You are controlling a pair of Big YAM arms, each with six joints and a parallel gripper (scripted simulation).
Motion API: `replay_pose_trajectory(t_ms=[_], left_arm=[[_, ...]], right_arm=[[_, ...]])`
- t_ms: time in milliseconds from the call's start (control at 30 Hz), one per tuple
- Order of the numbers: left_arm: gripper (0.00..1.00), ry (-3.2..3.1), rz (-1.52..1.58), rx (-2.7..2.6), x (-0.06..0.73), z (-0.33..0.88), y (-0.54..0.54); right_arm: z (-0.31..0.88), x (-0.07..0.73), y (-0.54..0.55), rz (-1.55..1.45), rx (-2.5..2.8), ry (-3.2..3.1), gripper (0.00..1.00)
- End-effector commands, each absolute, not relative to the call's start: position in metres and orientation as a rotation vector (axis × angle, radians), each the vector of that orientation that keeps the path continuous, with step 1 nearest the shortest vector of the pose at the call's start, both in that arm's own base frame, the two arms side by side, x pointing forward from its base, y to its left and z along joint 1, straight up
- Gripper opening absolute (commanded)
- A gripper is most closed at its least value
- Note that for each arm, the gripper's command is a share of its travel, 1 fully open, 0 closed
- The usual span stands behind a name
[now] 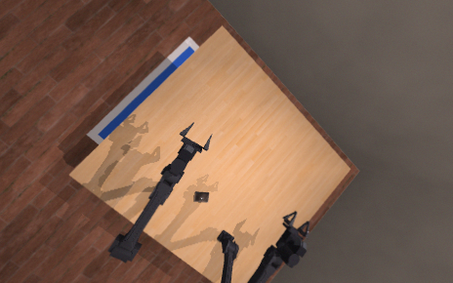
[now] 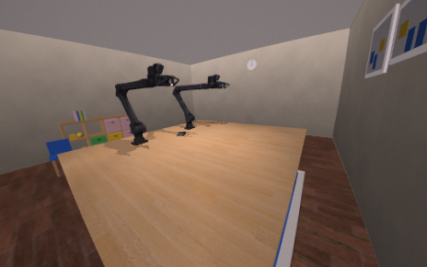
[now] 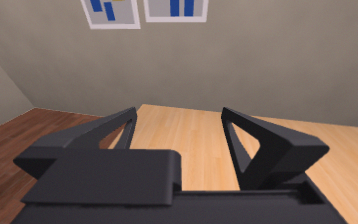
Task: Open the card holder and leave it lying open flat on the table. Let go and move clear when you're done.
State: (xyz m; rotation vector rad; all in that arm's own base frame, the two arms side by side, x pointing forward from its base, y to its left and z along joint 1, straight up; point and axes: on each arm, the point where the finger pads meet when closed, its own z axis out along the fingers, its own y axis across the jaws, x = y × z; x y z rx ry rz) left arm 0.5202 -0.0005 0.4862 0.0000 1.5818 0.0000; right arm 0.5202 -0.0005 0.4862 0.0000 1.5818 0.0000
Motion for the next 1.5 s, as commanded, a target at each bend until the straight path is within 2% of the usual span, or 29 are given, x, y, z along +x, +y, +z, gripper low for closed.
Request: replay_pose_trajectory(t_ms=[0,567,600,1133,1167,1467], left_arm=[[1.00,1.571,0.000,0.000,0.519,0.492,0.000],[1.00,1.530,0.000,0.000,0.518,0.516,0.000],[0.34,1.530,0.000,0.000,0.518,0.516,0.000],[0.34,1.534,0.000,0.000,0.519,0.514,0.000],[0.34,1.658,-0.031,0.024,0.526,0.450,-0.017],[0.34,1.836,-0.155,0.141,0.515,0.391,-0.097]], right_arm=[[0.492,0.519,0.000,0.000,0.000,1.571,1.00],[0.511,0.519,0.000,0.000,0.000,1.537,1.00],[0.511,0.519,0.000,0.000,0.000,1.537,1.00],[0.512,0.519,0.000,0.000,0.000,1.537,1.00],[0.511,0.519,0.000,0.000,0.000,1.537,1.00],[0.511,0.519,0.000,0.000,0.000,1.537,1.00]])
